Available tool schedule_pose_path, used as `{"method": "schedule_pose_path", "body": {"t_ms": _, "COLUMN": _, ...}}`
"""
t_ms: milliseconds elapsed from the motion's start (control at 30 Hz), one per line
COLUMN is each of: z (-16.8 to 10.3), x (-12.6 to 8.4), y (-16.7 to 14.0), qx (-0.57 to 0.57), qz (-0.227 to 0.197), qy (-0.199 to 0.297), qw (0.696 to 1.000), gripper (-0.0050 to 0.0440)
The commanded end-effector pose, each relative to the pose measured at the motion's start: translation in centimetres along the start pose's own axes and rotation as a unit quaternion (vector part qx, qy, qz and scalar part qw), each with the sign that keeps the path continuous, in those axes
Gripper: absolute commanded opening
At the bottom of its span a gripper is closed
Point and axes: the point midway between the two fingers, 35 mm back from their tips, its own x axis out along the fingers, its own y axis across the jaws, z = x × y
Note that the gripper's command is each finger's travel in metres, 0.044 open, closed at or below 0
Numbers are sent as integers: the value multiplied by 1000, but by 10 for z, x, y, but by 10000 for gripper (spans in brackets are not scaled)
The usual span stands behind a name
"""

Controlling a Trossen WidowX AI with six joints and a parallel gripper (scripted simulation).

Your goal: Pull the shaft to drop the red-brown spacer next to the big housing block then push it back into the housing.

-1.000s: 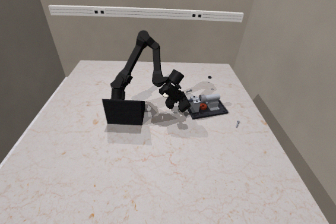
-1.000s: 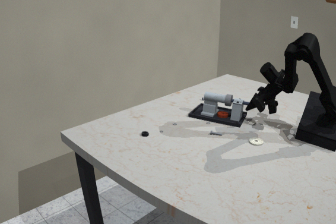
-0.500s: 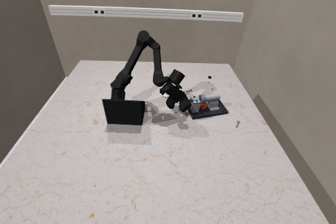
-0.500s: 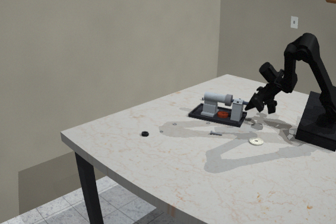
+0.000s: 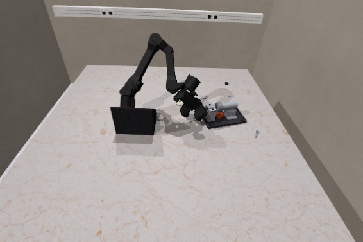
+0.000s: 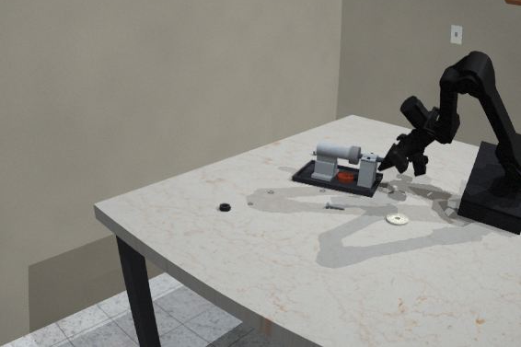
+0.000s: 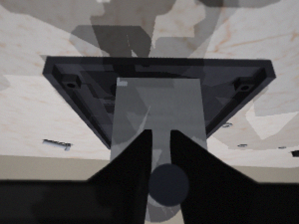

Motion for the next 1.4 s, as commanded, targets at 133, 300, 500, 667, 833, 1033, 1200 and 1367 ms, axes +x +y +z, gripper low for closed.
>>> {"method": "schedule_pose_path", "body": {"t_ms": 133, "z": -11, "x": 3, "y": -2, "qx": -7, "qz": -3, "qy": 10, "qw": 1000, "gripper": -50}}
{"method": "schedule_pose_path", "body": {"t_ms": 300, "z": -12, "x": 4, "y": -2, "qx": -7, "qz": -2, "qy": 10, "qw": 1000, "gripper": -50}}
{"method": "schedule_pose_path", "body": {"t_ms": 500, "z": -12, "x": 5, "y": -2, "qx": -7, "qz": -2, "qy": 10, "qw": 1000, "gripper": -50}}
{"method": "schedule_pose_path", "body": {"t_ms": 667, "z": -12, "x": 5, "y": -2, "qx": -7, "qz": -2, "qy": 10, "qw": 1000, "gripper": -50}}
{"method": "schedule_pose_path", "body": {"t_ms": 833, "z": -9, "x": 0, "y": -1, "qx": -5, "qz": -1, "qy": 8, "qw": 1000, "gripper": 96}}
{"method": "schedule_pose_path", "body": {"t_ms": 1033, "z": -9, "x": 0, "y": -1, "qx": -5, "qz": -1, "qy": 8, "qw": 1000, "gripper": 240}}
{"method": "schedule_pose_path", "body": {"t_ms": 1200, "z": -9, "x": 0, "y": -1, "qx": -5, "qz": -1, "qy": 8, "qw": 1000, "gripper": 360}}
{"method": "schedule_pose_path", "body": {"t_ms": 1367, "z": -8, "x": -4, "y": -2, "qx": -6, "qz": -1, "qy": 8, "qw": 1000, "gripper": 432}}
